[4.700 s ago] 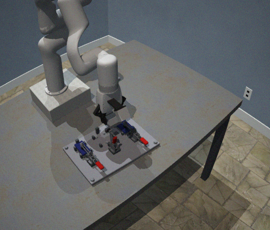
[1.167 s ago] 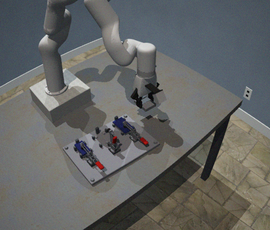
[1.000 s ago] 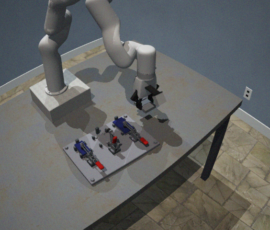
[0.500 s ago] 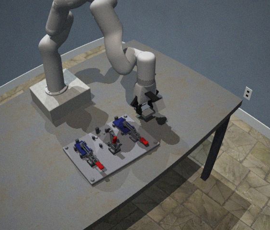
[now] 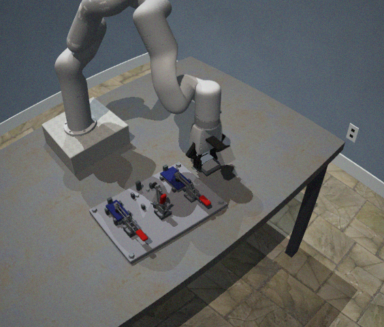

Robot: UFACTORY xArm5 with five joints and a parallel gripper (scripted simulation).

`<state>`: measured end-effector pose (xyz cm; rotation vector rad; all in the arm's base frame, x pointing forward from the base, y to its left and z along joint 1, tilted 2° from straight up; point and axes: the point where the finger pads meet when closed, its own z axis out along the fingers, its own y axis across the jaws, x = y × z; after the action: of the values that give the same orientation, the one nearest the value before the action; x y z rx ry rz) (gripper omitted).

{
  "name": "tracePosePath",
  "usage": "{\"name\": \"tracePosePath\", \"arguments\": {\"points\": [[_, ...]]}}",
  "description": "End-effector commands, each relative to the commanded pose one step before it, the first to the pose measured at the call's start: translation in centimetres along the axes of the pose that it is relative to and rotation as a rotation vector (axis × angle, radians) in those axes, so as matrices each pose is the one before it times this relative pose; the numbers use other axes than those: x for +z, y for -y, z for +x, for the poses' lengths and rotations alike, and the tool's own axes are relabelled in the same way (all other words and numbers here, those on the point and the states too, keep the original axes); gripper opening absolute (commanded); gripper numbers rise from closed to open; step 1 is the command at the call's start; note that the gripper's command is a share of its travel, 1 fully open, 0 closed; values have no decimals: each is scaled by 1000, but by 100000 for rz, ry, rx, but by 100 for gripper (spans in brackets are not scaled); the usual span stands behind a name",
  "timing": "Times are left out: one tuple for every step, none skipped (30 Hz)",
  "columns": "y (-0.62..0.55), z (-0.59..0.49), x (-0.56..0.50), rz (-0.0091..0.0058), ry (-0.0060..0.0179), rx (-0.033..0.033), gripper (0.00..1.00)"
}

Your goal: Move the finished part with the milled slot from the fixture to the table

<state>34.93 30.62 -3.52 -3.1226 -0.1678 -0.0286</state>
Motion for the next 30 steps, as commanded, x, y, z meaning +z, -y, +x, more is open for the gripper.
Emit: {"name": "tracePosePath", "arguments": {"points": [[75,115,237,188,-265,-4,0],[-1,1,69,0,0,0,0],[-1,1,57,0,0,0,0],[-1,1,46,0,0,0,0],[-1,0,36,0,0,0,0],[-1,0,27,0,0,0,0],[0,0,19,0,0,0,0],[0,0,12,0,0,0,0],[0,0,6,0,0,0,0],[0,0,0,0,0,0,0],[0,0,0,0,0,0,0],[0,0,2,0,0,0,0],[0,0,0,0,0,0,0],[0,0,0,0,0,0,0],[-1,-1,1,-1,2,0,0],[-1,-1,1,-1,2,0,0],[-1,-1,1,-1,2,0,0],[-1,0,1,-1,1,0,0],[0,0,1,-1,1,0,0],[0,0,0,0,1,0,0],[0,0,0,0,0,0,0],[0,0,0,0,0,0,0],[0,0,0,0,0,0,0],[0,0,0,0,0,0,0],[0,0,1,0,0,0,0],[0,0,3,0,0,0,0],[0,0,0,0,0,0,0],[0,0,0,0,0,0,0],[0,0,5,0,0,0,0],[0,0,7,0,0,0,0]]}}
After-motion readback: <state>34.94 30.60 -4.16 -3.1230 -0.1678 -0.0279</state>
